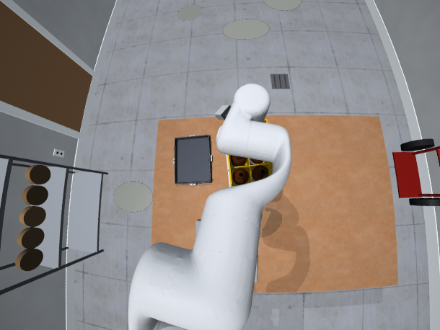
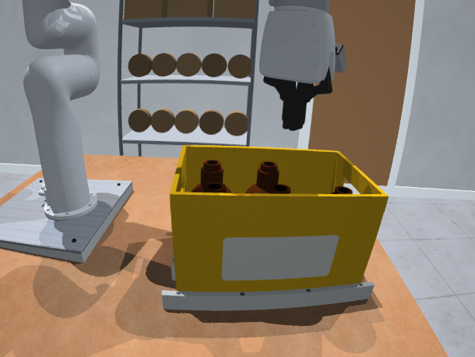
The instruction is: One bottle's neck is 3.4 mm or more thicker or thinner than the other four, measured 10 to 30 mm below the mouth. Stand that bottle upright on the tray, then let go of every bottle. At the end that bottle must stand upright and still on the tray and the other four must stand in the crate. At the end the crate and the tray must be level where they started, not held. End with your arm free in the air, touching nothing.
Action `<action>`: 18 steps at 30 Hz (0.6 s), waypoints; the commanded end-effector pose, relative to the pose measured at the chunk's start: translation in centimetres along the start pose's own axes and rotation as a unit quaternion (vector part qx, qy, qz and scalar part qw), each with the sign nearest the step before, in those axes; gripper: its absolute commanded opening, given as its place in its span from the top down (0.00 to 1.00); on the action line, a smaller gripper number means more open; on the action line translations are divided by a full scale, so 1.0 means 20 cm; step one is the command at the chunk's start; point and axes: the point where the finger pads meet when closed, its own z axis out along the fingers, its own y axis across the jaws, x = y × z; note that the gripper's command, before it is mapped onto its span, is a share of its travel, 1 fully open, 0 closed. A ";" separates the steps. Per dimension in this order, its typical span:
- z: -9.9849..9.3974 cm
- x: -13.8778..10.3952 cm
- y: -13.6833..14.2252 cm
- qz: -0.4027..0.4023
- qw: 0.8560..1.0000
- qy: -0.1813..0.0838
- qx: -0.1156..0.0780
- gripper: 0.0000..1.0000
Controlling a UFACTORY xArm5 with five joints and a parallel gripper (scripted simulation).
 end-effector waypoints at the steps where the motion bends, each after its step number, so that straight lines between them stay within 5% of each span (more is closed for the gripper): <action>1: -0.01 0.01 0.21 0.000 1.000 0.000 0.002 1.00; 5: 0.01 -0.01 0.41 0.000 1.000 0.000 0.002 1.00; 12: 0.02 -0.02 0.47 0.000 1.000 0.001 0.002 1.00; 13: 0.02 -0.02 0.47 0.000 1.000 0.001 0.002 0.35; 18: 0.02 -0.02 0.47 0.000 1.000 0.001 0.002 0.35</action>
